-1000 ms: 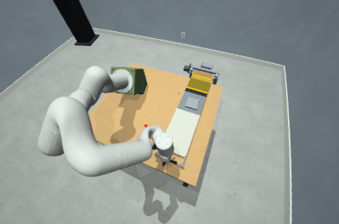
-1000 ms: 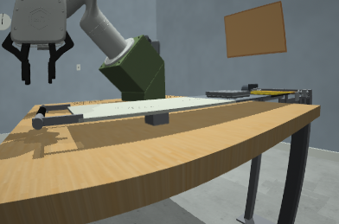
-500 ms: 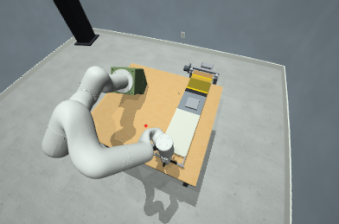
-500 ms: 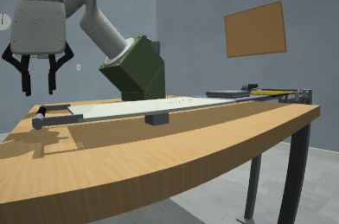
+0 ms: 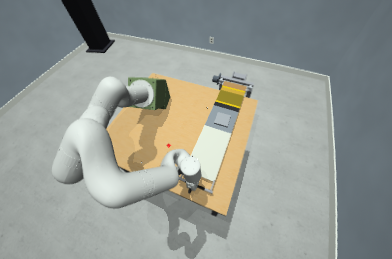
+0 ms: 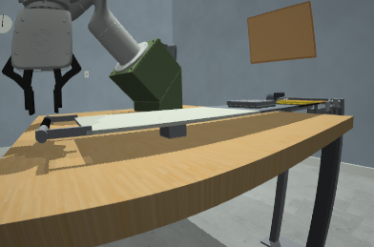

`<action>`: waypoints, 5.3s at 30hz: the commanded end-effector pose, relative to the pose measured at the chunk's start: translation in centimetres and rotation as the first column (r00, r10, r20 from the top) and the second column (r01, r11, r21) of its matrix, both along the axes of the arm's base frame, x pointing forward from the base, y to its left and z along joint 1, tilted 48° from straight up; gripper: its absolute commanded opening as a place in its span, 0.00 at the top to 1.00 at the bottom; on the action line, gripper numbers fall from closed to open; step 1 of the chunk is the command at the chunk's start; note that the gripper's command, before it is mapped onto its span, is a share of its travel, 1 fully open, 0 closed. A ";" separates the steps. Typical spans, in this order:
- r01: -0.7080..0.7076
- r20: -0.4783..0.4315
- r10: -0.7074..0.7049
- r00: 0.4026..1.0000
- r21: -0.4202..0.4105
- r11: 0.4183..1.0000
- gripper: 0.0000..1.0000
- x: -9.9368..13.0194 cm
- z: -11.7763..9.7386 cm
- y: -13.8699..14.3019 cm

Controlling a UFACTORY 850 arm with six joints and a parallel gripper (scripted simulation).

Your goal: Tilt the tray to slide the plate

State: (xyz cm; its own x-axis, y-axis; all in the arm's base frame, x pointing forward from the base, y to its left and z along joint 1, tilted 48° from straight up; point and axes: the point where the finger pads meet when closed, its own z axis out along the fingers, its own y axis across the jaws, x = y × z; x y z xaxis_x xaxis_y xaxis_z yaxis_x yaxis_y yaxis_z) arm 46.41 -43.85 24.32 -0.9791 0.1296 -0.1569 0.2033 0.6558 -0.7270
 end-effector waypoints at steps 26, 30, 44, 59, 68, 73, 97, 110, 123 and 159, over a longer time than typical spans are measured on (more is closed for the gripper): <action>-0.001 0.001 0.001 1.000 -0.001 1.000 0.60 0.1 -0.1 -0.1; -0.001 0.001 0.001 1.000 -0.001 1.000 0.60 0.1 -0.1 -0.1; -0.001 0.001 0.001 1.000 -0.001 1.000 0.60 0.1 0.0 -0.1; -0.001 0.001 0.001 1.000 -0.001 1.000 0.60 0.1 0.0 -0.1; -0.001 0.001 0.001 1.000 -0.001 1.000 0.60 0.1 0.0 -0.1; -0.001 0.001 0.001 1.000 -0.001 1.000 0.60 0.1 -0.1 -0.2; -0.001 0.001 0.001 1.000 -0.001 1.000 0.60 0.1 -2.1 -2.5; -0.001 0.001 0.001 1.000 -0.001 1.000 0.60 0.2 -3.1 -3.5; -0.001 0.001 0.001 1.000 -0.001 1.000 0.60 0.2 -3.2 -3.6; -0.001 0.001 0.001 1.000 -0.001 1.000 1.00 0.2 -3.2 -3.6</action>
State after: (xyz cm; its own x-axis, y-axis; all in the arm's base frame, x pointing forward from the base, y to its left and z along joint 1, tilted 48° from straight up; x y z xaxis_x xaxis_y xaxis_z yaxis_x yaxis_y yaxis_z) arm 46.52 -47.50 21.10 -0.9791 0.1295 -0.1571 0.2034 0.6559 -0.7270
